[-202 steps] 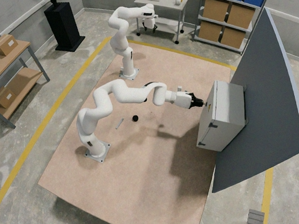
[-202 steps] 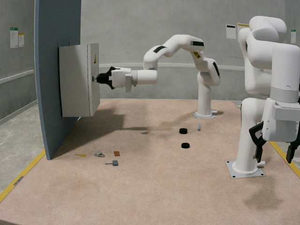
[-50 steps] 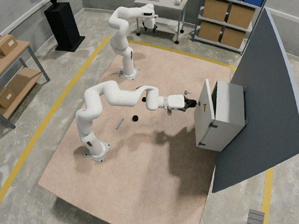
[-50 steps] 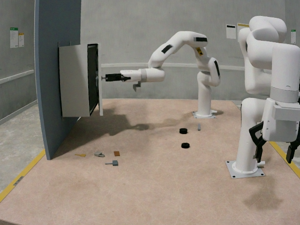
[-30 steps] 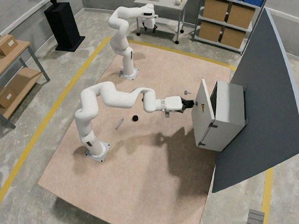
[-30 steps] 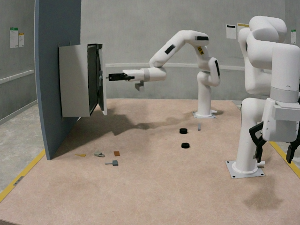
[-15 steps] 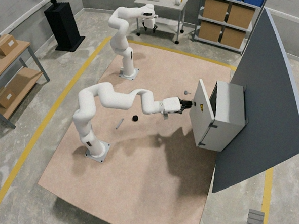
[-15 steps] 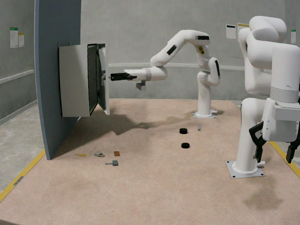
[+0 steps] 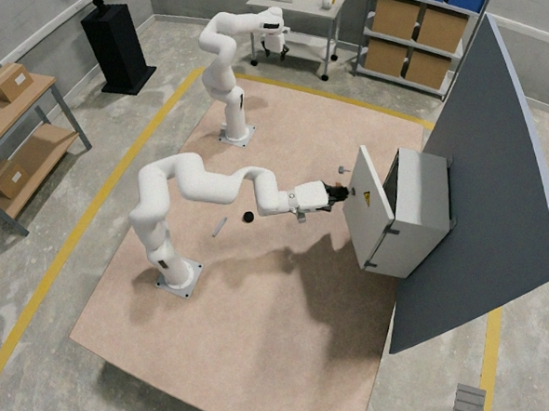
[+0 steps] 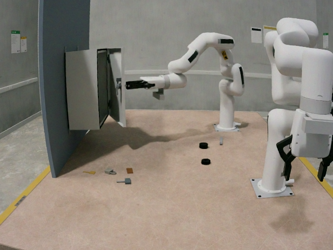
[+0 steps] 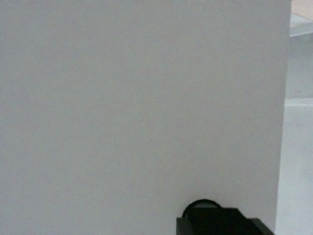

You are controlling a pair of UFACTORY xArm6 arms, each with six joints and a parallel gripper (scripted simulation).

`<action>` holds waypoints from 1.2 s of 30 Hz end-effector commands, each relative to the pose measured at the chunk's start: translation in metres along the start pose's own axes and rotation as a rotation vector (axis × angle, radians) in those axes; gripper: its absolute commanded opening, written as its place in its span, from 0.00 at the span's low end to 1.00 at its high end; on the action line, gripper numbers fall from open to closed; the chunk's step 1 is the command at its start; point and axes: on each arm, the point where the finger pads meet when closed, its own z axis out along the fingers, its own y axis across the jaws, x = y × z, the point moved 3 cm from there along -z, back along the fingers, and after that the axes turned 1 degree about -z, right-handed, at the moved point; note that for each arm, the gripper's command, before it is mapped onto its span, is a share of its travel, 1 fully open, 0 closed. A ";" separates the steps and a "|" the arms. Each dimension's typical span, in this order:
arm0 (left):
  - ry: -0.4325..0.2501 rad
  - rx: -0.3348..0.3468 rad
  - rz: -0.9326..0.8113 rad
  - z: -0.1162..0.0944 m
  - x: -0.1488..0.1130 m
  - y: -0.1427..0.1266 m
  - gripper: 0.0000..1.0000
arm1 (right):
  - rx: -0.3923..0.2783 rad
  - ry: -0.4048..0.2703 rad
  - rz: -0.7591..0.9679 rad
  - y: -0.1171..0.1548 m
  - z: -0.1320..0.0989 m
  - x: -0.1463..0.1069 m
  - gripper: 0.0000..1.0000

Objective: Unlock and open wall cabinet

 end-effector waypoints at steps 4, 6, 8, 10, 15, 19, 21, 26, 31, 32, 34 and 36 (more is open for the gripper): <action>0.003 0.000 0.000 -0.001 0.000 0.000 1.00 | -0.008 -0.006 0.002 -0.001 -0.001 -0.001 0.00; 0.003 0.000 0.000 -0.001 0.000 0.000 1.00 | -0.008 -0.006 0.002 -0.001 -0.001 -0.001 0.00; 0.003 0.000 0.000 -0.001 0.000 0.000 1.00 | -0.008 -0.006 0.002 -0.001 -0.001 -0.001 0.00; 0.003 0.000 0.000 -0.001 0.000 0.000 1.00 | -0.008 -0.006 0.002 -0.001 -0.001 -0.001 0.00; 0.003 0.000 0.000 -0.001 0.000 0.000 1.00 | -0.068 -0.009 0.001 -0.007 -0.014 -0.001 0.00; 0.003 0.000 0.000 -0.001 0.000 0.000 1.00 | -0.103 -0.012 0.002 -0.010 -0.021 0.000 0.00; 0.003 0.000 0.000 -0.001 0.000 0.000 1.00 | -0.092 -0.012 0.002 -0.010 -0.019 -0.001 0.00; 0.003 0.000 0.000 -0.001 0.000 0.000 1.00 | -0.093 -0.012 0.002 -0.010 -0.019 -0.001 0.00; 0.003 0.000 0.000 -0.001 0.000 0.000 1.00 | -0.093 -0.012 0.002 -0.010 -0.019 -0.001 0.00; 0.003 0.000 0.000 -0.001 0.000 0.000 1.00 | -0.114 -0.013 0.002 -0.012 -0.024 0.000 0.00; 0.003 0.000 0.000 -0.001 0.000 0.000 1.00 | -0.133 -0.014 0.001 -0.014 -0.028 0.000 0.00; 0.003 0.000 0.000 -0.001 0.000 0.000 1.00 | -0.152 -0.016 0.001 -0.017 -0.032 0.000 0.00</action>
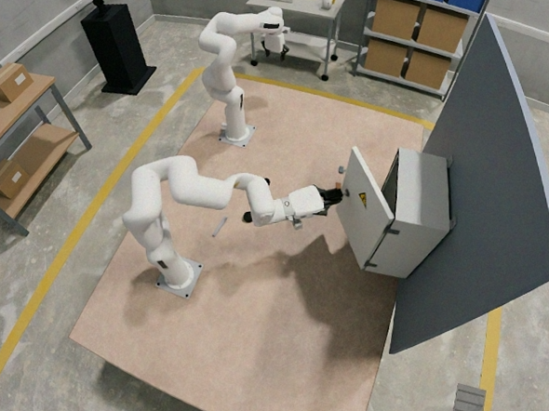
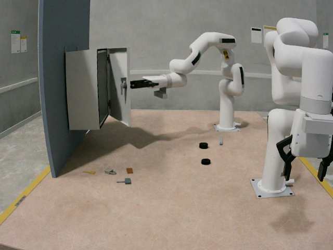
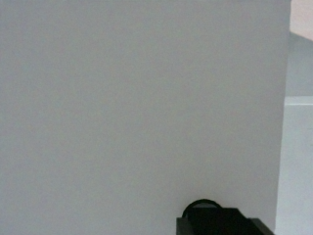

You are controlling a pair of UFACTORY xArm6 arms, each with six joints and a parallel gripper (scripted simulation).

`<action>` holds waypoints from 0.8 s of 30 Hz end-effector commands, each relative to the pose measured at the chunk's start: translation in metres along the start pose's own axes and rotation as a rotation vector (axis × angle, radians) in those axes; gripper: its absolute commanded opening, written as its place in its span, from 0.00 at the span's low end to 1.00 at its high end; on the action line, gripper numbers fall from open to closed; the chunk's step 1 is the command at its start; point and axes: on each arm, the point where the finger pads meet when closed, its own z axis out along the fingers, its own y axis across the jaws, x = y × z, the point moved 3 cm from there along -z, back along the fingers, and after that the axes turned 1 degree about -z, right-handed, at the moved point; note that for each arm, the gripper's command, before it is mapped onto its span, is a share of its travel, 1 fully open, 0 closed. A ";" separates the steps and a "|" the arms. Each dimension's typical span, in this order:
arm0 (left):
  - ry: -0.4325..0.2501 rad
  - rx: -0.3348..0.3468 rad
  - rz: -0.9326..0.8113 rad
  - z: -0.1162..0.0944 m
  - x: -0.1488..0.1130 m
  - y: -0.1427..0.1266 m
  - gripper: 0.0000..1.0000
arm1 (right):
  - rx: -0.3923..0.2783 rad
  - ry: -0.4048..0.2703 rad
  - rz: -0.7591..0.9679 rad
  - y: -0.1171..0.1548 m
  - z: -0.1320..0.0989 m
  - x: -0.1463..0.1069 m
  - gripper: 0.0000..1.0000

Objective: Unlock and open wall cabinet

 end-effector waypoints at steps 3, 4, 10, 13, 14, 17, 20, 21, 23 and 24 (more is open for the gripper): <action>0.003 0.000 0.000 -0.001 0.000 0.000 1.00 | -0.067 -0.009 0.001 -0.007 -0.014 -0.001 0.00; 0.003 0.000 0.000 -0.001 0.000 0.000 1.00 | -0.076 -0.009 0.001 -0.007 -0.016 -0.001 0.00; 0.003 0.000 0.000 -0.001 0.000 0.000 1.00 | -0.066 -0.009 0.001 -0.007 -0.014 -0.001 0.00; 0.003 0.000 0.000 -0.001 0.000 0.000 1.00 | -0.066 -0.009 0.001 -0.007 -0.014 -0.001 0.00; 0.003 0.000 0.000 -0.001 0.000 0.000 1.00 | -0.066 -0.009 0.001 -0.007 -0.014 -0.001 0.00; 0.003 0.000 0.000 -0.001 0.000 0.000 1.00 | -0.066 -0.009 0.001 -0.007 -0.014 -0.001 0.00; 0.003 0.000 0.000 -0.001 0.000 0.000 1.00 | -0.106 -0.011 0.000 -0.011 -0.022 0.000 0.00; 0.003 0.000 0.000 -0.001 0.000 0.000 1.00 | -0.115 -0.012 0.000 -0.012 -0.024 0.000 0.00; 0.003 0.000 0.000 -0.001 0.000 0.000 1.00 | -0.106 -0.012 0.000 -0.011 -0.022 -0.001 0.00; 0.003 0.000 0.000 -0.001 0.000 0.000 1.00 | -0.106 -0.012 0.000 -0.011 -0.022 -0.001 0.00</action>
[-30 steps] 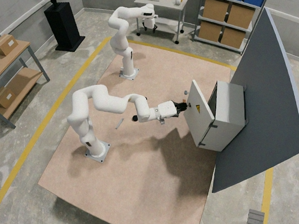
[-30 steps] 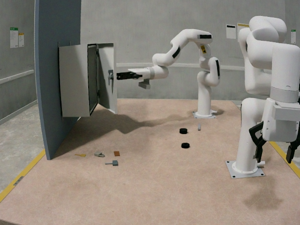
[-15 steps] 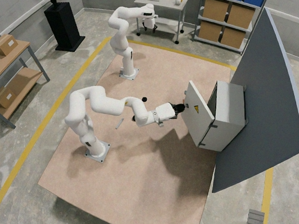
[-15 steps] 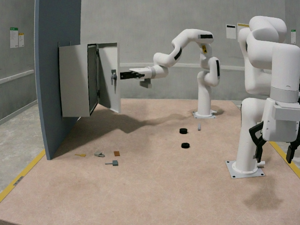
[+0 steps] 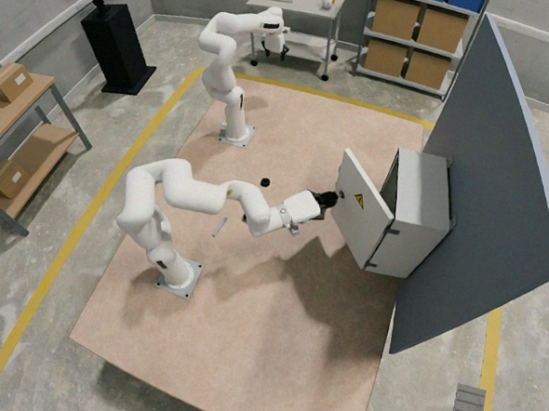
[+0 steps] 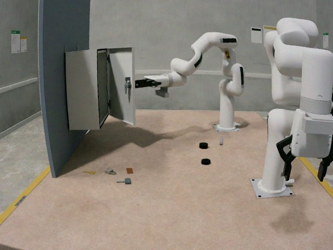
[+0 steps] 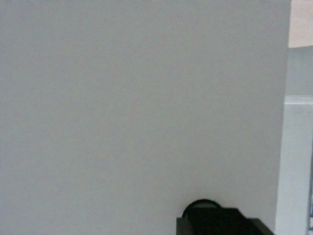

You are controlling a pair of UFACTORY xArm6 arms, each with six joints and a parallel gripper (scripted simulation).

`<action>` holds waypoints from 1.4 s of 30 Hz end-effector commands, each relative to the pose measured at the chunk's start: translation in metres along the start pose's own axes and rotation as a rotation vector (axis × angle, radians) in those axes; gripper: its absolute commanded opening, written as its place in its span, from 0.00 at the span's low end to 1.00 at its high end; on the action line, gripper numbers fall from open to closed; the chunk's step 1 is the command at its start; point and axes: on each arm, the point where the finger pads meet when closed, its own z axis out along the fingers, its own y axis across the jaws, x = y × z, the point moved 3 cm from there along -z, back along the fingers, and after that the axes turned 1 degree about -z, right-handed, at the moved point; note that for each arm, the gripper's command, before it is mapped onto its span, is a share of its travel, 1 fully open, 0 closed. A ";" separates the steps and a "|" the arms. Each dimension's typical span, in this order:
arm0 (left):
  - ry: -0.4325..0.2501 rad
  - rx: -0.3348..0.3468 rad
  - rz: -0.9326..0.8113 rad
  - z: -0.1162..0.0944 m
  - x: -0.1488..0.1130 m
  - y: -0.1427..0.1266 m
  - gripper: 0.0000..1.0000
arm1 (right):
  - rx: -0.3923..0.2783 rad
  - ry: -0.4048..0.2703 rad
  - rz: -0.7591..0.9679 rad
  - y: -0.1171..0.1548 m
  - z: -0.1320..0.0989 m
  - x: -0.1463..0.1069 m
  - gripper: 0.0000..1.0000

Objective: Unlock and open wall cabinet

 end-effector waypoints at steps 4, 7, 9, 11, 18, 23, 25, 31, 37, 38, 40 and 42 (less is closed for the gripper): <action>0.003 0.000 0.000 -0.001 0.000 0.000 1.00 | -0.063 -0.008 0.000 -0.006 -0.013 -0.001 0.00; 0.003 0.000 0.000 -0.001 0.000 0.000 1.00 | -0.058 -0.008 0.000 -0.006 -0.012 -0.001 0.00; 0.003 0.000 0.000 -0.001 0.000 0.000 1.00 | -0.058 -0.008 0.000 -0.006 -0.012 -0.001 0.00; 0.003 0.000 0.000 -0.001 0.000 0.000 1.00 | -0.058 -0.008 0.000 -0.006 -0.012 -0.001 0.00; 0.003 0.000 0.000 -0.001 0.000 0.000 1.00 | -0.058 -0.008 0.000 -0.006 -0.012 -0.001 0.00; 0.003 0.000 0.000 -0.001 0.000 0.000 1.00 | -0.118 -0.012 0.000 -0.012 -0.025 0.000 0.00; 0.003 0.000 0.000 -0.001 0.000 0.000 1.00 | -0.135 -0.013 0.000 -0.014 -0.028 0.000 0.00; 0.003 0.000 0.000 -0.001 0.000 0.000 1.00 | -0.138 -0.015 0.000 -0.015 -0.029 0.000 0.00; 0.003 0.000 0.000 -0.001 0.000 0.000 1.00 | -0.138 -0.015 0.000 -0.015 -0.029 0.000 0.00; 0.003 0.000 0.000 -0.001 0.000 0.000 1.00 | -0.138 -0.015 0.000 -0.015 -0.029 0.000 0.00; 0.003 0.000 0.000 -0.001 0.000 0.000 1.00 | -0.167 -0.015 0.000 -0.018 -0.035 0.000 0.00; 0.003 0.000 0.000 -0.001 0.000 0.000 1.00 | -0.157 -0.016 0.000 -0.018 -0.034 0.000 0.00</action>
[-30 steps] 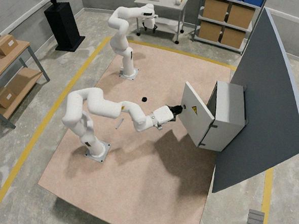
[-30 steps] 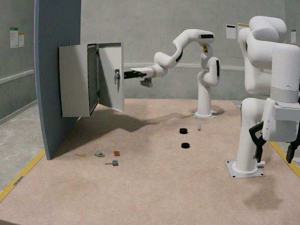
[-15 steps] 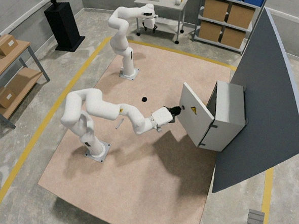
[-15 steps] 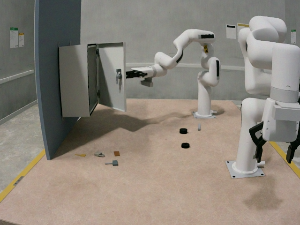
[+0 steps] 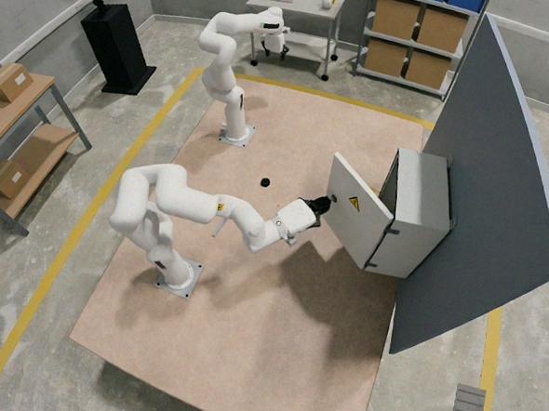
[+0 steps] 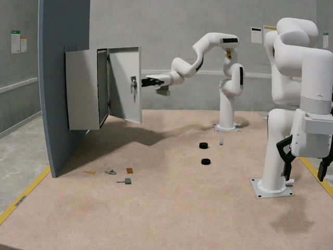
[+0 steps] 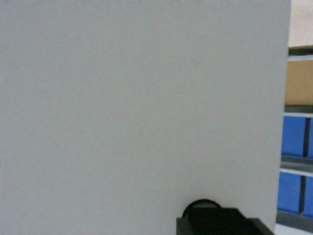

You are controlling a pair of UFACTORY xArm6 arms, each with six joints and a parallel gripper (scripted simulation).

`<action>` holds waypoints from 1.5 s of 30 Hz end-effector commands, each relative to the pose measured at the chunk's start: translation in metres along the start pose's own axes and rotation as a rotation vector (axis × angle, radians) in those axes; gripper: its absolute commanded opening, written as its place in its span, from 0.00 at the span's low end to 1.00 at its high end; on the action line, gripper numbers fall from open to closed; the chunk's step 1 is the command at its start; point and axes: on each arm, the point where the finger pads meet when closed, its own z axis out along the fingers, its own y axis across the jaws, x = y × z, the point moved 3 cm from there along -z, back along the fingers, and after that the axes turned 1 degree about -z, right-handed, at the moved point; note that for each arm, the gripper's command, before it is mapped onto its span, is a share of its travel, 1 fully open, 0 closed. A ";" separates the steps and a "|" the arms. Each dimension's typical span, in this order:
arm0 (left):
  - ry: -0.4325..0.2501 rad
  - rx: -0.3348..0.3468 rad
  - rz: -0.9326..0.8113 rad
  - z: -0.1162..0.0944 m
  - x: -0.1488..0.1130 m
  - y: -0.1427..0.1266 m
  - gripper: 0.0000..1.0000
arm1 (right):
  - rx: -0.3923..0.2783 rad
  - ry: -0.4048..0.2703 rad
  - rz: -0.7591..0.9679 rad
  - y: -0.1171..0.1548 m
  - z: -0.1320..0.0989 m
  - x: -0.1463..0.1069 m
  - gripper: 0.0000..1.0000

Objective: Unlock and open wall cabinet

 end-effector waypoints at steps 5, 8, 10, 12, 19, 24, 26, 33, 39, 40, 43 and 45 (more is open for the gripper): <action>0.003 0.000 0.000 -0.001 0.000 0.000 1.00 | -0.008 -0.004 -0.001 -0.001 -0.002 -0.001 0.45; 0.003 0.000 0.000 -0.001 0.000 0.000 1.00 | -0.008 -0.004 -0.001 -0.001 -0.002 -0.001 0.45; 0.003 0.000 0.000 -0.001 0.000 0.000 1.00 | -0.008 -0.004 -0.001 -0.001 -0.002 -0.001 0.45; 0.003 0.000 0.000 -0.001 0.000 0.000 1.00 | -0.008 -0.004 -0.001 -0.001 -0.002 -0.001 0.45; 0.003 0.000 0.000 -0.001 0.000 0.000 1.00 | -0.008 -0.004 -0.001 -0.001 -0.002 -0.001 0.91; 0.003 0.000 0.000 -0.001 0.000 0.000 1.00 | -0.008 -0.004 -0.001 -0.001 -0.002 -0.001 0.91; 0.003 0.000 0.000 -0.001 0.000 0.000 1.00 | -0.008 -0.004 -0.001 -0.001 -0.002 -0.001 0.91; 0.003 0.000 0.000 -0.001 0.000 0.000 1.00 | -0.008 -0.004 -0.001 -0.001 -0.002 -0.001 0.91; 0.003 0.000 0.000 -0.001 0.000 0.000 1.00 | -0.008 -0.003 -0.001 -0.001 -0.009 -0.001 0.91; 0.003 0.000 0.000 -0.001 0.000 0.000 1.00 | -0.008 -0.003 -0.001 -0.001 -0.011 -0.001 0.91; 0.003 0.000 0.000 -0.001 0.000 0.000 1.00 | -0.008 -0.004 -0.001 -0.001 -0.009 -0.001 0.91; 0.003 0.000 0.000 -0.001 0.000 0.000 1.00 | -0.008 -0.004 -0.001 -0.001 -0.011 -0.001 0.91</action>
